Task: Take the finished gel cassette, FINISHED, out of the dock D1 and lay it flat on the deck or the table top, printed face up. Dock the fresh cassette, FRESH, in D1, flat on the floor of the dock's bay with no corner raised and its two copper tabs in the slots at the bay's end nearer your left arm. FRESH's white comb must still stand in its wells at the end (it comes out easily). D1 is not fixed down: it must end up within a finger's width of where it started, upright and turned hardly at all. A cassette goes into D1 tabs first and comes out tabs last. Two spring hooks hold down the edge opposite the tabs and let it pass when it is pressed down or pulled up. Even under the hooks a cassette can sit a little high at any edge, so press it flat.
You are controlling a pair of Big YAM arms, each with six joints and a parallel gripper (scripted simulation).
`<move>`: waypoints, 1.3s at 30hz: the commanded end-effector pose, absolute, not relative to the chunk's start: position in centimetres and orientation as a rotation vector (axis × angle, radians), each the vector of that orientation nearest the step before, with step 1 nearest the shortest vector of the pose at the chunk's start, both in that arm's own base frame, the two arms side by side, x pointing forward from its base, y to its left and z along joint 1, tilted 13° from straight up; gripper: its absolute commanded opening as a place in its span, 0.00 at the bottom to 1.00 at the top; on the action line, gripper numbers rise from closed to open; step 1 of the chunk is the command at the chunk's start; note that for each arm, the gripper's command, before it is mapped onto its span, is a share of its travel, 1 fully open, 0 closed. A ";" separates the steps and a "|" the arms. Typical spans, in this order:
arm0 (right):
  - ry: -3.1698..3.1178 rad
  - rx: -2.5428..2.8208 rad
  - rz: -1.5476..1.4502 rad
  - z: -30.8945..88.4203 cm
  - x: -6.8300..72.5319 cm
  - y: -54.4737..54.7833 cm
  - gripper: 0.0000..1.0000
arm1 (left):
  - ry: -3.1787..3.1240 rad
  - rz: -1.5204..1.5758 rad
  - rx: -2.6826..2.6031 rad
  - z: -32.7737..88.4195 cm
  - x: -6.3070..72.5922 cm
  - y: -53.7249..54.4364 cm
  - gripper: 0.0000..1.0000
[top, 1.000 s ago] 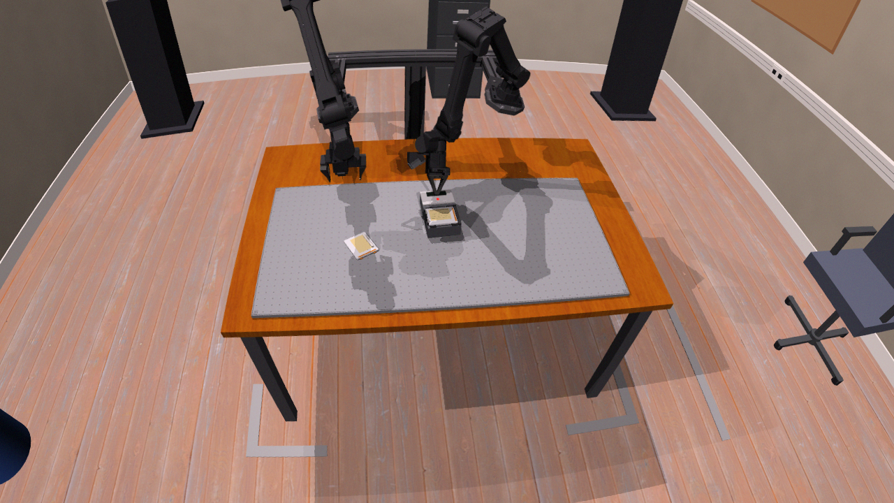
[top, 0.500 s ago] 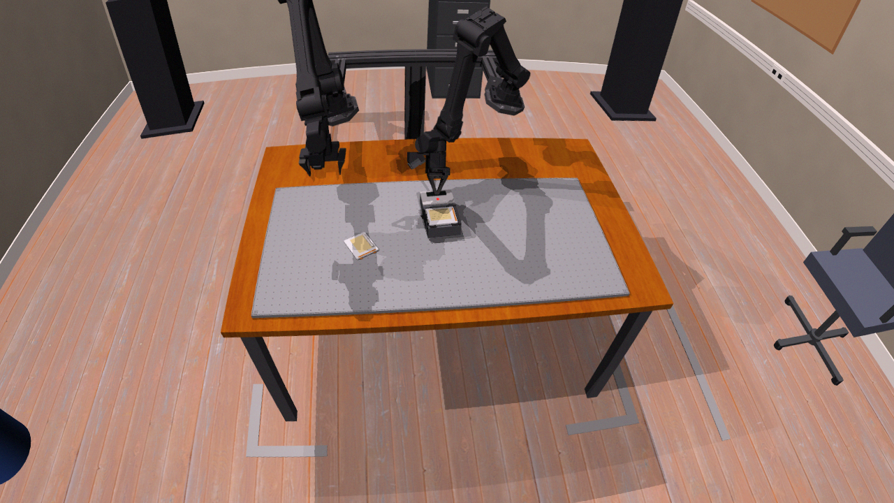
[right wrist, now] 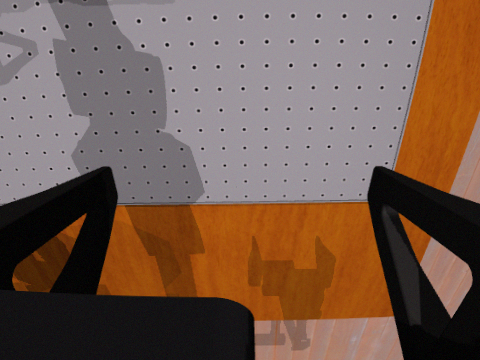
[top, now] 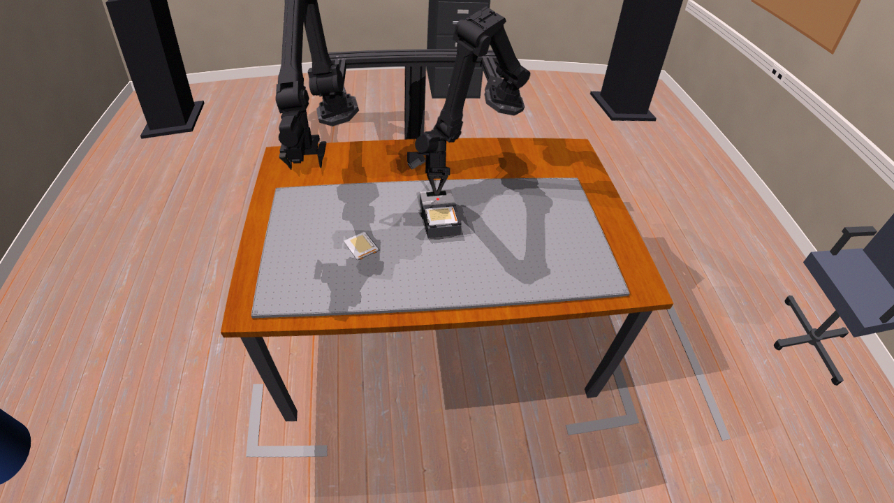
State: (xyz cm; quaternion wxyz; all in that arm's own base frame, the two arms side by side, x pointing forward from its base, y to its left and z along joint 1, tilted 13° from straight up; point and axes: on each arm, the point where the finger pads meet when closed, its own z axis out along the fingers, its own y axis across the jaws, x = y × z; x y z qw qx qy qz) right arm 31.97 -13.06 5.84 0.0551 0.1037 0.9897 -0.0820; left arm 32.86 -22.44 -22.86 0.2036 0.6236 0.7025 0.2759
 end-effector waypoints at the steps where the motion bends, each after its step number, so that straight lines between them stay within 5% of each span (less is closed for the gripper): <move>1: 2.973 0.266 -0.256 8.0 33.0 -13.9 0.98 | 2.043 0.773 1.867 -27.7 30.2 -18.6 0.00; 39: 2.973 0.266 -0.256 8.0 33.0 -13.9 1.00 | 1.960 0.767 1.741 -24.8 31.8 -20.9 0.00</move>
